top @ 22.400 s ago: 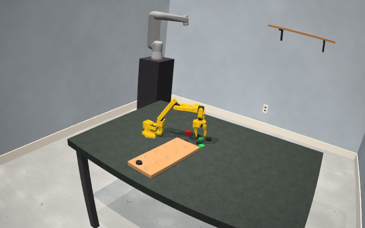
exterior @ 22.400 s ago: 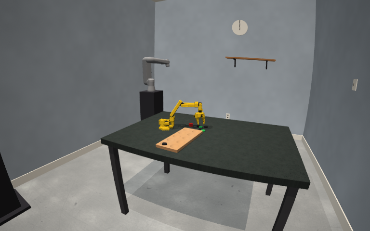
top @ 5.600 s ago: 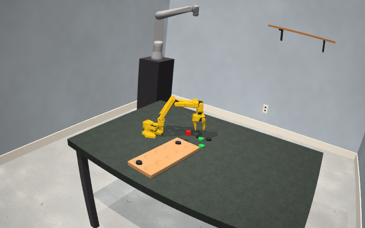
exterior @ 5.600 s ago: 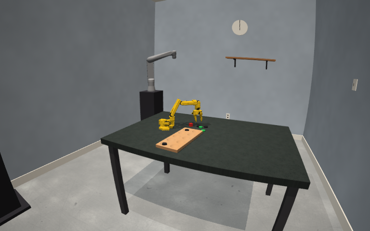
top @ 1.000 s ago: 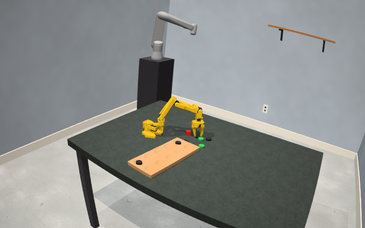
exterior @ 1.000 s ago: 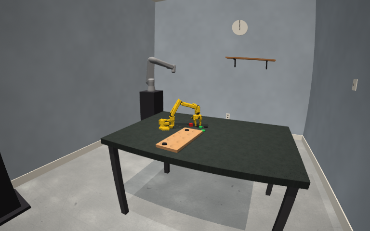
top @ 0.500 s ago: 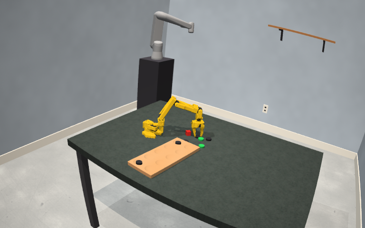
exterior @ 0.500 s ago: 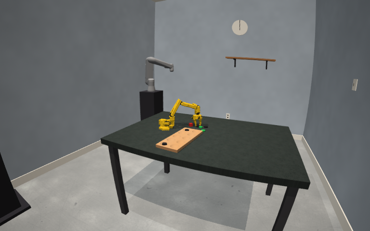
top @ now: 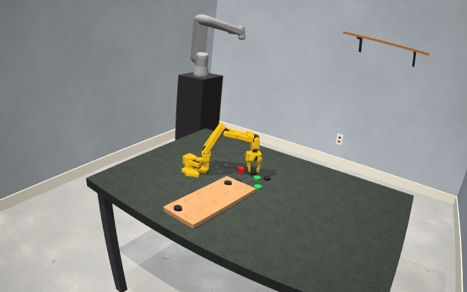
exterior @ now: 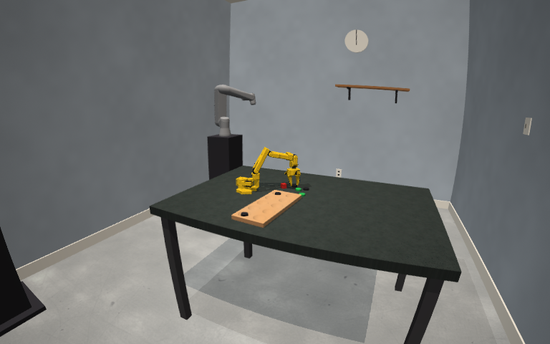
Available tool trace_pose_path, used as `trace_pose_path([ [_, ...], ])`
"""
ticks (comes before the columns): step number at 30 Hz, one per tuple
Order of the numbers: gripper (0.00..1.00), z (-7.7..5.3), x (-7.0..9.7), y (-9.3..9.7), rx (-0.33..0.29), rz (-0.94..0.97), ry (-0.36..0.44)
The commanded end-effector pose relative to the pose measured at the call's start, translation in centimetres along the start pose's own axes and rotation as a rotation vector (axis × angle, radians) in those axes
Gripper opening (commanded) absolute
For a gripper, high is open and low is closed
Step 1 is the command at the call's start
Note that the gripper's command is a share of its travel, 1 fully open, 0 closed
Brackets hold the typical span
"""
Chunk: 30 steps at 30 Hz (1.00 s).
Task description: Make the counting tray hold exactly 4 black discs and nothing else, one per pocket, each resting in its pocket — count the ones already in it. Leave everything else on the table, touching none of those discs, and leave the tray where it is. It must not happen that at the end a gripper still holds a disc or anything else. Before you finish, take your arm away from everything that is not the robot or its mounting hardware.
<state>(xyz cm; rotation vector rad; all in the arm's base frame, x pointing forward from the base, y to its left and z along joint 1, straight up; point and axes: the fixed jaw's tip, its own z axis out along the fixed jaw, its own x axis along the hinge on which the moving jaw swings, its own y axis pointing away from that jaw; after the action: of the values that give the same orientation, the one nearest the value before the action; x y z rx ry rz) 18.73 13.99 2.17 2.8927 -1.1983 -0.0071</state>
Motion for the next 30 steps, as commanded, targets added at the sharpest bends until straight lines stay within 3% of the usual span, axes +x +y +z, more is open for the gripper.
trace_pose_path([
  [1, 0.0, -2.1, 0.0, -1.1, 0.066, 0.0, 0.007],
  [7, 0.0, -2.9, 0.0, -1.0, 0.066, 0.0, 0.007],
  [30, 0.0, -3.1, 0.0, -1.2, 0.068, 0.0, 0.008],
])
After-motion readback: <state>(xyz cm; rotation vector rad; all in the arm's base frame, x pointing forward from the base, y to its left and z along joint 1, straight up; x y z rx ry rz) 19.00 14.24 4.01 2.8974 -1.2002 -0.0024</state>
